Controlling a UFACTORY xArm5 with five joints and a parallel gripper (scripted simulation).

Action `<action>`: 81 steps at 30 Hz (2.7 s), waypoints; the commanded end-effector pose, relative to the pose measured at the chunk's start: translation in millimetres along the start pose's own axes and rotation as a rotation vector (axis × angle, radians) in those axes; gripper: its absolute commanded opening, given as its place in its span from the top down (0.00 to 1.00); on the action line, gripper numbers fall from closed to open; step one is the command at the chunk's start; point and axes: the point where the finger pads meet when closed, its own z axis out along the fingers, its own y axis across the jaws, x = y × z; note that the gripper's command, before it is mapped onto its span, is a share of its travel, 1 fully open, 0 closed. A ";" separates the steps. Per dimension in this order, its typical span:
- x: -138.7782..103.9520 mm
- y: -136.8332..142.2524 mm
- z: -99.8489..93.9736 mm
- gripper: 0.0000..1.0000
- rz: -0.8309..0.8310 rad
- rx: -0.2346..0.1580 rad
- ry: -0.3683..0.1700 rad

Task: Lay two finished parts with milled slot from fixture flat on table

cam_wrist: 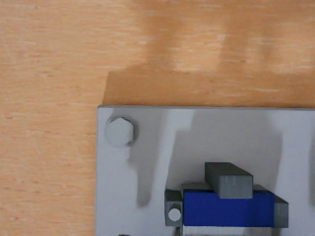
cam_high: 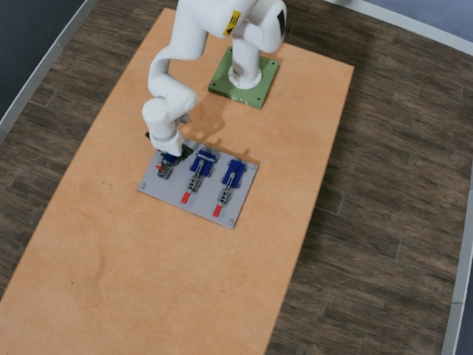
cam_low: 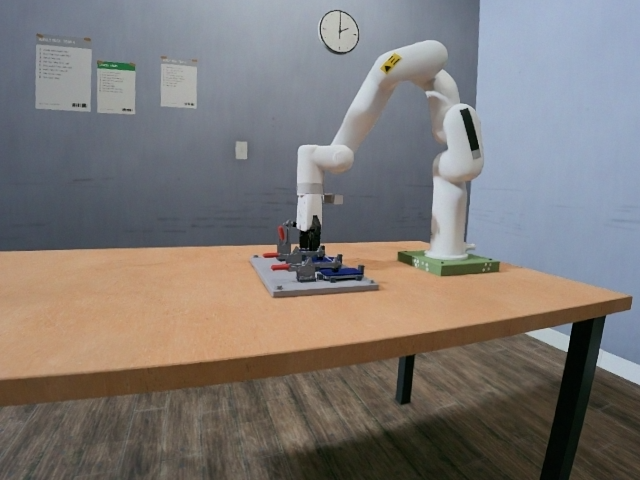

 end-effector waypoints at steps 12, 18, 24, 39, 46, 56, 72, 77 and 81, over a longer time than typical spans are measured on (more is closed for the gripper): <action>-1.0 -0.3 4.3 0.00 0.000 0.001 -0.003; -1.0 -0.3 4.3 0.00 0.000 0.001 -0.002; -1.0 -0.3 4.3 1.00 0.000 0.001 -0.002; -1.0 -0.3 4.3 1.00 0.000 0.001 -0.002; -1.0 -0.3 4.3 1.00 0.000 0.001 -0.002; -1.0 -0.3 4.3 1.00 0.000 0.001 -0.002; -1.0 -0.3 3.6 1.00 0.000 0.001 -0.002; -1.0 -0.3 1.6 1.00 0.000 0.001 -0.002; -1.0 -0.3 0.5 1.00 0.000 0.001 -0.002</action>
